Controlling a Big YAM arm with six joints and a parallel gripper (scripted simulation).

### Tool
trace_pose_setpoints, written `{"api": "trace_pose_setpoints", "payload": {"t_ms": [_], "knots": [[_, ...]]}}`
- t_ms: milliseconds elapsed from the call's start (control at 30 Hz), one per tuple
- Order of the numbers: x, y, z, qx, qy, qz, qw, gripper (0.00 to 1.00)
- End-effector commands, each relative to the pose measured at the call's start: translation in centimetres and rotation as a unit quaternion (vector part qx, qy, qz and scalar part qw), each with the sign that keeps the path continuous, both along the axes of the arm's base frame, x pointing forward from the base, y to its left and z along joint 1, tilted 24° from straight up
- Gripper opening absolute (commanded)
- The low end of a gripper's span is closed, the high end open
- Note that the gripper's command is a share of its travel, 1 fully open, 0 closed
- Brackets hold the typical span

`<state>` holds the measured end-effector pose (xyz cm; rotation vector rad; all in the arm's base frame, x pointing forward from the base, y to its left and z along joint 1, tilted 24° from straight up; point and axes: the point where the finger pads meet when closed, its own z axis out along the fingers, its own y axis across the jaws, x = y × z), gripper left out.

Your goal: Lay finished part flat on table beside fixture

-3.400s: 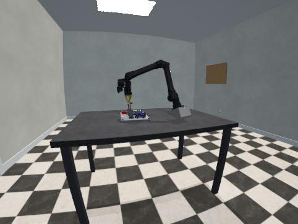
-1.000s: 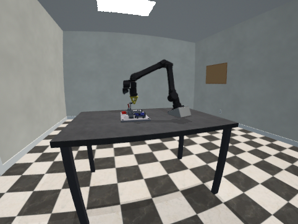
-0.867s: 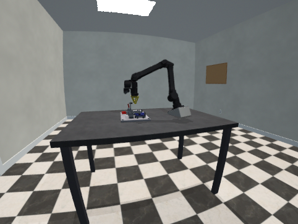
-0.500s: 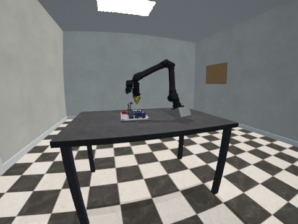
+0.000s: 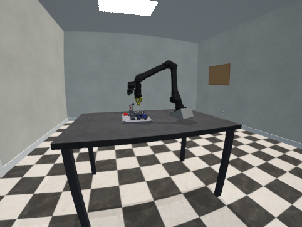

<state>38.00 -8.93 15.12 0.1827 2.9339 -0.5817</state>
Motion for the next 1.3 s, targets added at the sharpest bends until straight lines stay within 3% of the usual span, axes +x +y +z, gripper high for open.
{"api": "trace_pose_setpoints", "payload": {"t_ms": [0,633,1267], "knots": [[-0.1,-0.7,-1.3,0.000,0.007,-0.001,1.000,0.92],[0.2,-2.3,-5.1,0.000,0.008,-0.001,1.000,0.92],[0.0,-2.5,-5.7,0.001,0.011,0.000,1.000,0.92]]}}
